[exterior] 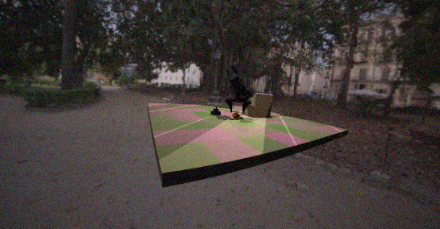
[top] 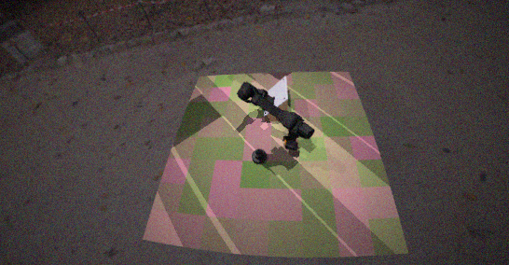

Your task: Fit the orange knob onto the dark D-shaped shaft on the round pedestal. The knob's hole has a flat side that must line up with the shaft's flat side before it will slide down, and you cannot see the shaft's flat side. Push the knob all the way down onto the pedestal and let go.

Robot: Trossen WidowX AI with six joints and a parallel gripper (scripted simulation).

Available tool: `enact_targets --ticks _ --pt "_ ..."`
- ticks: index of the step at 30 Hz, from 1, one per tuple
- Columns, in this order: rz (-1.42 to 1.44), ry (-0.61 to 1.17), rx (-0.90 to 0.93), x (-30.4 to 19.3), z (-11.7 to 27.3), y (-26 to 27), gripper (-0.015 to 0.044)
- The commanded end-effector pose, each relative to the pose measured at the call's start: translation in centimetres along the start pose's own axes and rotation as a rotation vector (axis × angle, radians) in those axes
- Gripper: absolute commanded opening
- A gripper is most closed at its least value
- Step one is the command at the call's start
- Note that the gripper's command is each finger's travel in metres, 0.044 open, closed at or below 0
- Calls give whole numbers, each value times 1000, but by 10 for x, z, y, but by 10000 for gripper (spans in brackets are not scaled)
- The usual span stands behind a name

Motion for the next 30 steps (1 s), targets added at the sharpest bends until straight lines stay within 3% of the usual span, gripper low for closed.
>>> enact_targets --ticks 1,19,26,30 --pt "10 8 2 -1 -9 2 440" --pt "10 10 2 -2 -35 3 440" --pt "10 10 2 -2 -35 3 256" --pt "10 10 2 -2 -35 3 240"
Point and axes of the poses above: the point midway between the two fingers, 35 mm back from their tips, its own z axis back along the fingers, its own y axis across the jaws, x = y × z, the point moved 3 cm from there along z, back along the fingers, and after that the axes turned 8 degrees about z, right-handed, at the moved point
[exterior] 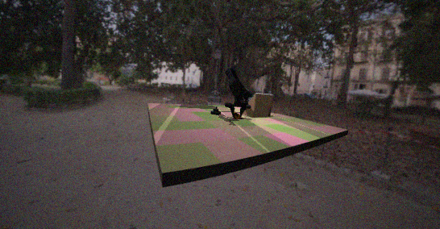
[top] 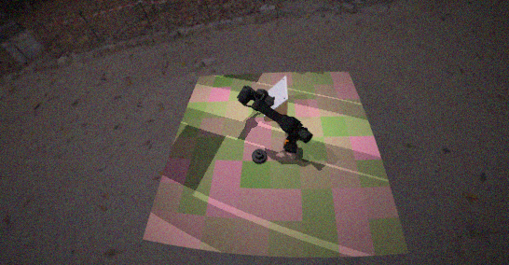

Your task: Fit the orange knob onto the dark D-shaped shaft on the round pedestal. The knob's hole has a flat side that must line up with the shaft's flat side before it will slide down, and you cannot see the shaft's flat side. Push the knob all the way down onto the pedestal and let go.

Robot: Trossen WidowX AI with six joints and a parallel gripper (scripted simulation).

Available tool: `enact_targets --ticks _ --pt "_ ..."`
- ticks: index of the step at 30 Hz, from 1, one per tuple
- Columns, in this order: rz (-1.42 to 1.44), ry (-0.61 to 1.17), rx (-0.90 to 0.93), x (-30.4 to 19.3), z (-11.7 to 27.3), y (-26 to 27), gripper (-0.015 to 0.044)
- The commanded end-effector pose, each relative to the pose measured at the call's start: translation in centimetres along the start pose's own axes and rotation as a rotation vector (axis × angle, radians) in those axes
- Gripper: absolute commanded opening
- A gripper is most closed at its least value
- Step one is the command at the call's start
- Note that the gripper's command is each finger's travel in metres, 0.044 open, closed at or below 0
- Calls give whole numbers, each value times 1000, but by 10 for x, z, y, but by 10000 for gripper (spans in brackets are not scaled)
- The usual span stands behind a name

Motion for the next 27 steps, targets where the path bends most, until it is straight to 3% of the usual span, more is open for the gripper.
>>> enact_targets --ticks 1,18,27 --pt "7 4 -1 -1 -1 1 240" --pt "6 1 -1 -1 -1 1 179" --pt "2 -139 -18 -11 5 2 179"
Point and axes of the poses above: the point midway between the two fingers, 35 mm back from their tips, its own z axis back along the fingers, its own y axis across the jaws, x = y × z, the point moved 3 cm from there along z, back along the fingers, and after that the axes turned 8 degrees about z, right-handed, at the moved point
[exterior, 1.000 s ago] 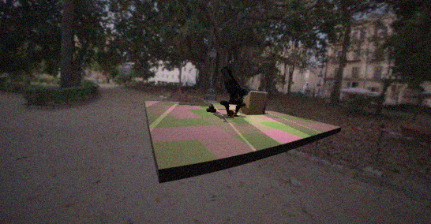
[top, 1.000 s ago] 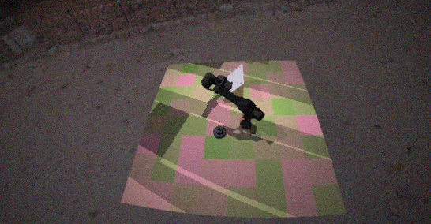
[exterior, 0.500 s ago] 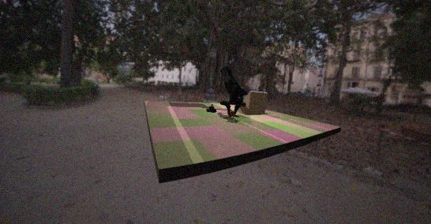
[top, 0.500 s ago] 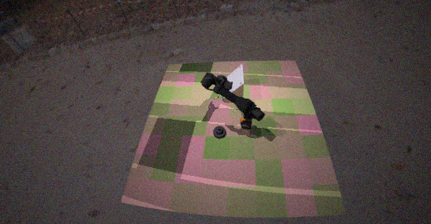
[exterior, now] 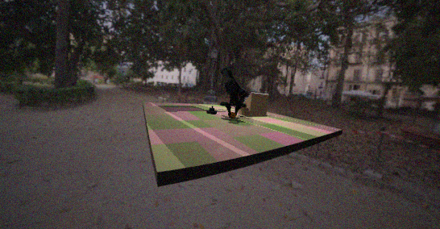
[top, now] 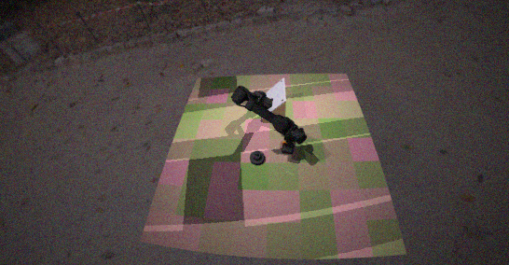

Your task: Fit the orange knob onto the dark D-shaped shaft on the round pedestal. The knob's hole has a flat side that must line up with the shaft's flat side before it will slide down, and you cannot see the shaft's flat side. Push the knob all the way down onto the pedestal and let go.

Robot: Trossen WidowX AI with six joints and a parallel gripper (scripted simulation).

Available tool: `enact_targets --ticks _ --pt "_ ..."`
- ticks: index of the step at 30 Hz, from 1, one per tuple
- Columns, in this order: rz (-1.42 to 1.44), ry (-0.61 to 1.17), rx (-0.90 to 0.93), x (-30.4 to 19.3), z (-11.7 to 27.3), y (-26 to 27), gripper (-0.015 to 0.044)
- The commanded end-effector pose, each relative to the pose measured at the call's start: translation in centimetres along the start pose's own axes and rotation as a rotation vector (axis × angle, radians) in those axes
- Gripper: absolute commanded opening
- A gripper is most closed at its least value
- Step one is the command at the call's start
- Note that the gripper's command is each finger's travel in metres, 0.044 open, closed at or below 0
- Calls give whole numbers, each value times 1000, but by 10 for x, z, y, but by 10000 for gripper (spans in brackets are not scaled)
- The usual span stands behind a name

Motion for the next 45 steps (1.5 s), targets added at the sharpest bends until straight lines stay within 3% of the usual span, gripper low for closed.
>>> enact_targets --ticks 1,45 --pt "4 -68 -8 -6 3 2 179" --pt "8 -792 -103 -70 8 11 179"
Point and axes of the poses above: the point midway between the two fingers, 35 mm back from their tips, its own z axis back along the fingers, its own y axis across the jaws, x = y × z, the point moved 3 cm from there along z, back along the fingers, and after that the axes turned 8 degrees about z, right-handed, at the moved point
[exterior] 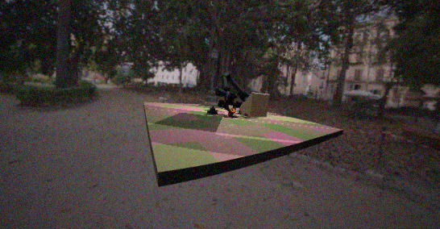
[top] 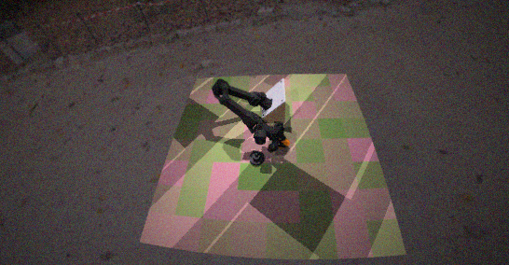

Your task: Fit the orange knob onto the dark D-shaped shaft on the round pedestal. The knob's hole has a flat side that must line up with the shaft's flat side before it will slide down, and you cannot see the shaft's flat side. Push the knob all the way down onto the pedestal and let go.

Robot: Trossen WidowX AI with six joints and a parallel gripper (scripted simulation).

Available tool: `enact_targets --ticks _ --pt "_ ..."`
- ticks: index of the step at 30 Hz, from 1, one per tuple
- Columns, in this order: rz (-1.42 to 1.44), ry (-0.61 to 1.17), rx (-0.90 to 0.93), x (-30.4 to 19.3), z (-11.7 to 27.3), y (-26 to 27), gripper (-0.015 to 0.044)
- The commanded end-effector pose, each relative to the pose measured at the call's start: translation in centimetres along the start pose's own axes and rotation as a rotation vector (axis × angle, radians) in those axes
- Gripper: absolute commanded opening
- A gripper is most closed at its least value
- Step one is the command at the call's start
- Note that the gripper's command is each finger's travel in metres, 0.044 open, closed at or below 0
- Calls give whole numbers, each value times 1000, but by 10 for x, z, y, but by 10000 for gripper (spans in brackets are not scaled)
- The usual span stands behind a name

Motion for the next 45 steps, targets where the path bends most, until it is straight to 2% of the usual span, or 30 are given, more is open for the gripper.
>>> enact_targets --ticks 1,23,28,31,45 --pt "6 -66 -9 -5 3 3 179" --pt "7 -436 -57 -37 12 9 179" --pt "7 -382 -51 -35 15 8 179" --pt "10 -401 -51 -34 13 9 258" --pt "10 -401 -51 -34 13 9 260"
Point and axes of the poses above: the point midway between the two fingers, 35 mm back from their tips, its own z axis back along the fingers, its own y axis across the jaws, x = y × z, the point moved 3 cm from there along z, back along the fingers, and after that the axes turned 8 degrees about z, right-handed, at the moved point
